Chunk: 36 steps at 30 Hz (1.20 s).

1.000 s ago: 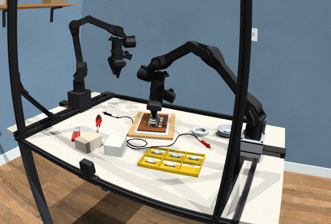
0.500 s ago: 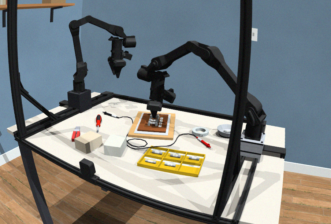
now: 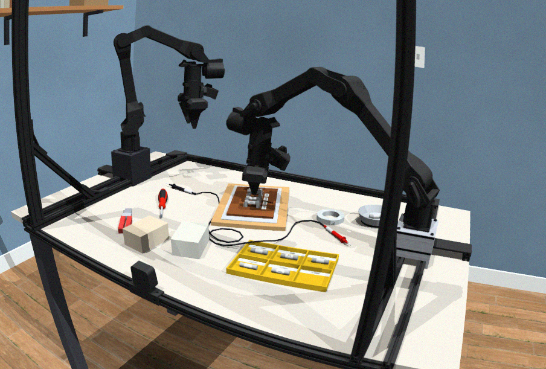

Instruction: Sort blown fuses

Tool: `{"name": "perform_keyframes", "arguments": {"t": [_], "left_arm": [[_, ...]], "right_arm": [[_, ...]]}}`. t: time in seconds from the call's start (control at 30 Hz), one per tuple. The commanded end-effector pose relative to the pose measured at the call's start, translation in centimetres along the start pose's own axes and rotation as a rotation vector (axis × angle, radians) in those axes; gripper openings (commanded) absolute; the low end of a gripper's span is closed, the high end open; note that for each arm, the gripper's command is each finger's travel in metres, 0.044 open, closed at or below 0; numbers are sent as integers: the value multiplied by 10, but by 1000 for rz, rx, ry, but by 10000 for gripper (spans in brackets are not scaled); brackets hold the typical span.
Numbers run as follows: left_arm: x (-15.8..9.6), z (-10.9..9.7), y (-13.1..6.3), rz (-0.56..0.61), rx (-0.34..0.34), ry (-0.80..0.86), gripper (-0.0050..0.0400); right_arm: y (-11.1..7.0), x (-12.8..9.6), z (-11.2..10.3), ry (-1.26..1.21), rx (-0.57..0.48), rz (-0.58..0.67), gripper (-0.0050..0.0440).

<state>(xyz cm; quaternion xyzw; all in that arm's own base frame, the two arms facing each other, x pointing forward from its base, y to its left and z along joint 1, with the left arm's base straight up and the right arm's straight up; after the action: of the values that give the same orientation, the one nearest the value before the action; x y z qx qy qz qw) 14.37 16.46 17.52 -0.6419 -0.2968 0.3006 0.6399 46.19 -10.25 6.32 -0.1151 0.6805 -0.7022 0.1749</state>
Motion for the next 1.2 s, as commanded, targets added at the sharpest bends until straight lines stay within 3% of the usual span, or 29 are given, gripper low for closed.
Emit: {"name": "perform_keyframes", "arguments": {"t": [0.0, 1.17], "left_arm": [[2, 0, -6, -23, 0, 0, 400], [2, 0, -6, -23, 0, 0, 400]], "right_arm": [[29, 18, -2, 10, -42, -78, -50], [32, 20, -3, 11, -43, -79, -50]]}}
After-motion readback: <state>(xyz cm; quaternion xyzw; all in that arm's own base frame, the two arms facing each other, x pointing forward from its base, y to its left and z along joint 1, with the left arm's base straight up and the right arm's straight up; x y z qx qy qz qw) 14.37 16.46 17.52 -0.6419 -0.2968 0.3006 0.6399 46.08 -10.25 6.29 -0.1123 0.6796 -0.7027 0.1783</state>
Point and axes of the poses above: on each arm, the point midway between the two fingers, 35 mm back from their tips, its own y axis out along the fingers, its own z axis across the jaws, x = y × z, the point moved 8 cm from there along -y, back along the fingers, and after that the axes turned 1 degree about -y, right-handed, at the moved point
